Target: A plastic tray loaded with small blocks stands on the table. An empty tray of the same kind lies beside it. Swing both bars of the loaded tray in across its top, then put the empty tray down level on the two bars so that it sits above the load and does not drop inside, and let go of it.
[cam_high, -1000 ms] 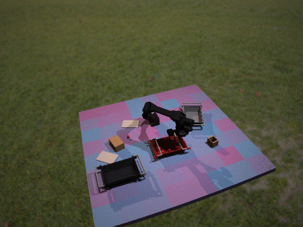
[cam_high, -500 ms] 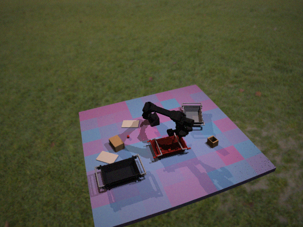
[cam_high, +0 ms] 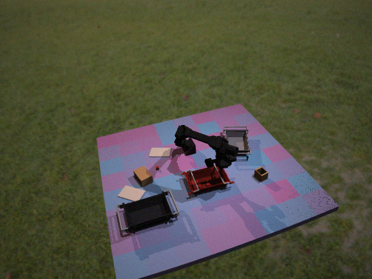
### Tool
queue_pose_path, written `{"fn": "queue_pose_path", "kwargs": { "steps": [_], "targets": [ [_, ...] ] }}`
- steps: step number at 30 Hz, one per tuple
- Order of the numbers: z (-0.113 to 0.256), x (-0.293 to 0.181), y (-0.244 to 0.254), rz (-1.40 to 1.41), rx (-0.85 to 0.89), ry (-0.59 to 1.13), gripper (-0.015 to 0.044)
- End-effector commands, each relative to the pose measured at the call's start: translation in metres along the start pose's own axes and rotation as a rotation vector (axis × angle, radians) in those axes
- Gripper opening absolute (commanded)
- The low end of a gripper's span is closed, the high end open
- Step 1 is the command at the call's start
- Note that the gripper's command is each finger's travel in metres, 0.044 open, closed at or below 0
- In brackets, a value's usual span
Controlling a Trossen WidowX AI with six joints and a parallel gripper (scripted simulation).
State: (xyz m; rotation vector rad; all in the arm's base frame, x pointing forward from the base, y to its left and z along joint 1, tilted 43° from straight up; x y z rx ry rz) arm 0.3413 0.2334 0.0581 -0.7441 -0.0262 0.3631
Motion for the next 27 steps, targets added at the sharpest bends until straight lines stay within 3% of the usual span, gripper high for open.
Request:
{"fn": "queue_pose_path", "kwargs": {
  "steps": [1, 9, 16, 20, 21, 25, 27],
  "targets": [
    [0.000, 0.000, 0.000, 0.000, 0.000, 0.000, 0.0000],
    [0.000, 0.000, 0.000, 0.000, 0.000, 0.000, 0.0000],
    [0.002, 0.000, 0.000, 0.005, -0.001, 0.000, 0.0184],
    [0.025, 0.000, 0.001, 0.067, -0.009, -0.002, 0.0289],
    [0.007, 0.000, 0.000, 0.019, -0.006, 0.006, 0.0315],
    [0.014, -0.014, 0.029, -0.010, 0.017, 0.002, 0.0420],
    [0.020, -0.030, 0.056, -0.038, 0.037, 0.002, 0.0440]
  ]
}}
Point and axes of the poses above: the point midway between the two fingers, 35 mm back from their tips, its own z axis back along the fingers, its own y axis across the jaws, x = y × z, the point moved 7 cm from there along z, back along the fingers, and after that the axes turned 15 degrees about z, right-handed, at the moved point
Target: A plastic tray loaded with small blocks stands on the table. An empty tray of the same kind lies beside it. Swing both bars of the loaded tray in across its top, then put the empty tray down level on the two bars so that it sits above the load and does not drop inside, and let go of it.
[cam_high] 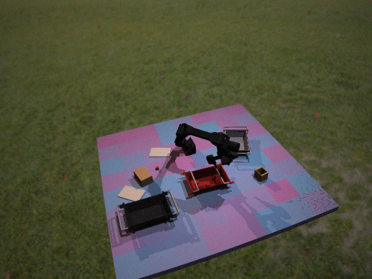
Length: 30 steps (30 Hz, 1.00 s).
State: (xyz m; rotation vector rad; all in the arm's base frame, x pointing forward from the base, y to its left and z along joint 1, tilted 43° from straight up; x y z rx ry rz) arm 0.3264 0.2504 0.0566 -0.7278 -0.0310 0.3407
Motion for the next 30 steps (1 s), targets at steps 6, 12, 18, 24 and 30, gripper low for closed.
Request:
{"fn": "queue_pose_path", "kwargs": {
  "steps": [6, 12, 18, 24, 30],
  "targets": [
    [0.018, -0.081, 0.109, -0.096, 0.055, 0.007, 0.0440],
    [0.019, -0.156, 0.168, -0.182, 0.056, 0.016, 0.0440],
    [0.005, -0.241, 0.207, -0.282, 0.023, 0.021, 0.0440],
    [-0.004, -0.274, 0.216, -0.326, 0.002, 0.018, 0.0440],
    [-0.008, -0.274, 0.216, -0.326, 0.002, 0.018, 0.0440]
  ]
}}
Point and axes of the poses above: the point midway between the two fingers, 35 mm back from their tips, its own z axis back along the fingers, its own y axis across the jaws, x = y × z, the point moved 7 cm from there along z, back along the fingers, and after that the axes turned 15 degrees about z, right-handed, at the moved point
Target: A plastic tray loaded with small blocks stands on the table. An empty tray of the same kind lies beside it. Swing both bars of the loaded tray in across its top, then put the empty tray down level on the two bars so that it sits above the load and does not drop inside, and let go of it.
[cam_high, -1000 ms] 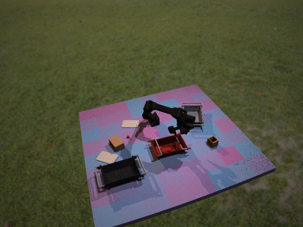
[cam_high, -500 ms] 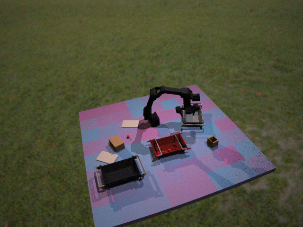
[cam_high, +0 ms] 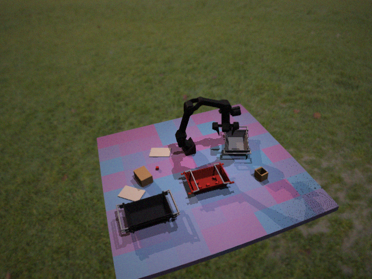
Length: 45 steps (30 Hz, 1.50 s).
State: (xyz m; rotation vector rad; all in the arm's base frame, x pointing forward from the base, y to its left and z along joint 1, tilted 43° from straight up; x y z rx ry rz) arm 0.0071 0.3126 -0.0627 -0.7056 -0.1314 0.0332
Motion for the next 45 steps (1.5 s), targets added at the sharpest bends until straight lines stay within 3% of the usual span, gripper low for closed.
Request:
{"fn": "queue_pose_path", "kwargs": {
  "steps": [1, 18, 25, 39, 45],
  "targets": [
    [-0.009, -0.003, 0.000, -0.010, -0.006, 0.004, 0.0440],
    [-0.084, -0.003, -0.001, -0.010, -0.006, 0.003, 0.0440],
    [-0.087, -0.003, -0.002, -0.010, -0.006, 0.003, 0.0440],
    [-0.087, -0.003, -0.002, -0.010, -0.006, 0.003, 0.0235],
    [-0.087, -0.003, -0.002, -0.010, -0.006, 0.003, 0.0195]
  ]
}}
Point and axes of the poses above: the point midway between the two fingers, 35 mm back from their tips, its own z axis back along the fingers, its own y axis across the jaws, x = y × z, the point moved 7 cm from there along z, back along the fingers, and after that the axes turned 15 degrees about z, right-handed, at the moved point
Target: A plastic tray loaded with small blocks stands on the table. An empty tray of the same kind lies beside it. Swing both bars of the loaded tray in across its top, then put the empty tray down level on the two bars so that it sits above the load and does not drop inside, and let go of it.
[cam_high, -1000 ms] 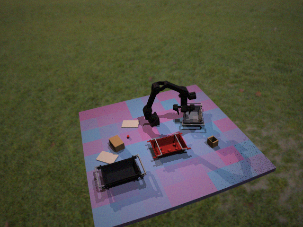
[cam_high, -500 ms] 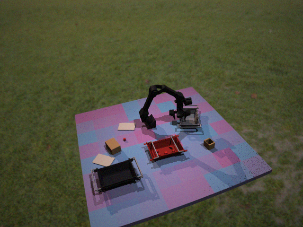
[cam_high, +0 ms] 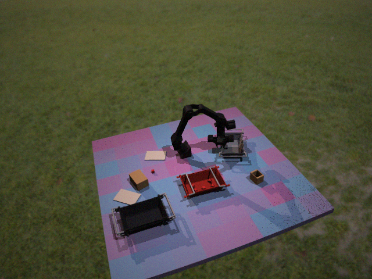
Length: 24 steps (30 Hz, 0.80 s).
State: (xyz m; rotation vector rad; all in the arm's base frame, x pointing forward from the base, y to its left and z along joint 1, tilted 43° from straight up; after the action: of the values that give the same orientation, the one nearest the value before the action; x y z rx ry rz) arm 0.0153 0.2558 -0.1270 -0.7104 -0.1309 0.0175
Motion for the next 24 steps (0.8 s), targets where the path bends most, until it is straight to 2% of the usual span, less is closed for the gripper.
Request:
{"fn": "queue_pose_path", "kwargs": {
  "steps": [1, 24],
  "targets": [
    [-0.0004, 0.0003, -0.0001, 0.004, -0.001, -0.003, 0.0188],
    [-0.0004, 0.0003, -0.0001, 0.004, -0.001, -0.003, 0.0035]
  ]
}}
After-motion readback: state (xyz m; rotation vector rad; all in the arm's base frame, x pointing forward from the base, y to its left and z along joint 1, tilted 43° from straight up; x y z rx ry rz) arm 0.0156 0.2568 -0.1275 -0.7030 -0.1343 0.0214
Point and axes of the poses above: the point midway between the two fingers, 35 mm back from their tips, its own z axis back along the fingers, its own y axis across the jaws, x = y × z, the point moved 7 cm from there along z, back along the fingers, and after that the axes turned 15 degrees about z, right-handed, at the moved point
